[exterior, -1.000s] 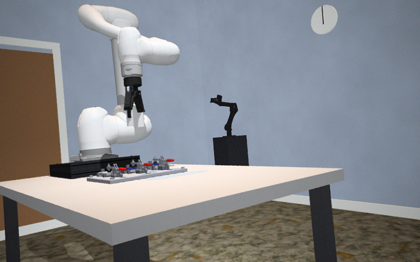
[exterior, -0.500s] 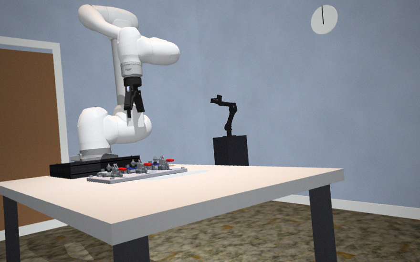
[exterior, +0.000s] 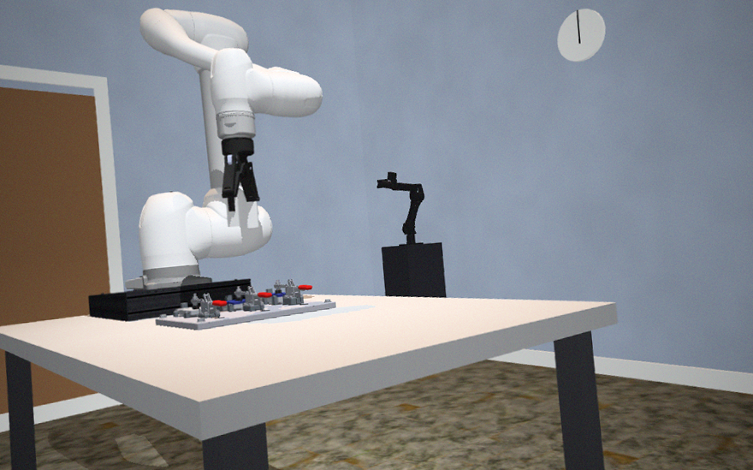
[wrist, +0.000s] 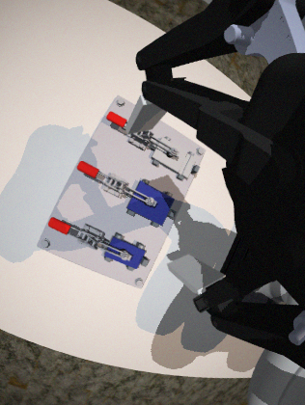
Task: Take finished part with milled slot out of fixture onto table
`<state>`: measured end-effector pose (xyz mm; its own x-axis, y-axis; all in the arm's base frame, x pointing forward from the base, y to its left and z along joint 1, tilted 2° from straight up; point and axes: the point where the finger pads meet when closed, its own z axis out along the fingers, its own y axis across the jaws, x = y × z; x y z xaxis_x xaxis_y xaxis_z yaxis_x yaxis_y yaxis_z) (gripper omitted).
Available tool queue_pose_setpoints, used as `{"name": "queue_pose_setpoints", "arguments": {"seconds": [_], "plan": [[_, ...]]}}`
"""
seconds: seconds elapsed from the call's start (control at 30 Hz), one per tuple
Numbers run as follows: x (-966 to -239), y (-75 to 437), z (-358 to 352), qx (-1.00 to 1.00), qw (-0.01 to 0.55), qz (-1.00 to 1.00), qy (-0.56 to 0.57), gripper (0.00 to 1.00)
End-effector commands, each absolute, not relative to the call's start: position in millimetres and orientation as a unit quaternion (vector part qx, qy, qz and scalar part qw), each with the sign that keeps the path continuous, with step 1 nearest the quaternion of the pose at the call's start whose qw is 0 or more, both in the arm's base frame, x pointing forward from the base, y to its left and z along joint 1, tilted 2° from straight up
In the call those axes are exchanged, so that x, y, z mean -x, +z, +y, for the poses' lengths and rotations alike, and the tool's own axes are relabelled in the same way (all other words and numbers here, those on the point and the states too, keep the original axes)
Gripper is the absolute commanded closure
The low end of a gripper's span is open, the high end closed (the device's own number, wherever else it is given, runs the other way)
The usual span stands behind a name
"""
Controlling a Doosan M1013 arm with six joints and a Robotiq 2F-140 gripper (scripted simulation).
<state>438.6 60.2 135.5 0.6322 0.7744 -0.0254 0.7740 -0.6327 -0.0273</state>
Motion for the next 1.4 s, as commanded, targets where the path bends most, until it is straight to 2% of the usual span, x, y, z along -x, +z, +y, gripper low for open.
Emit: {"name": "queue_pose_setpoints", "arguments": {"seconds": [0.0,1.1,1.37], "plan": [[-439,136,60,0.903,0.007,-0.429,0.017,0.00],[-438,135,59,0.905,0.007,-0.426,0.017,0.00],[-426,133,0,0.965,0.004,-0.261,0.018,0.00]]}}
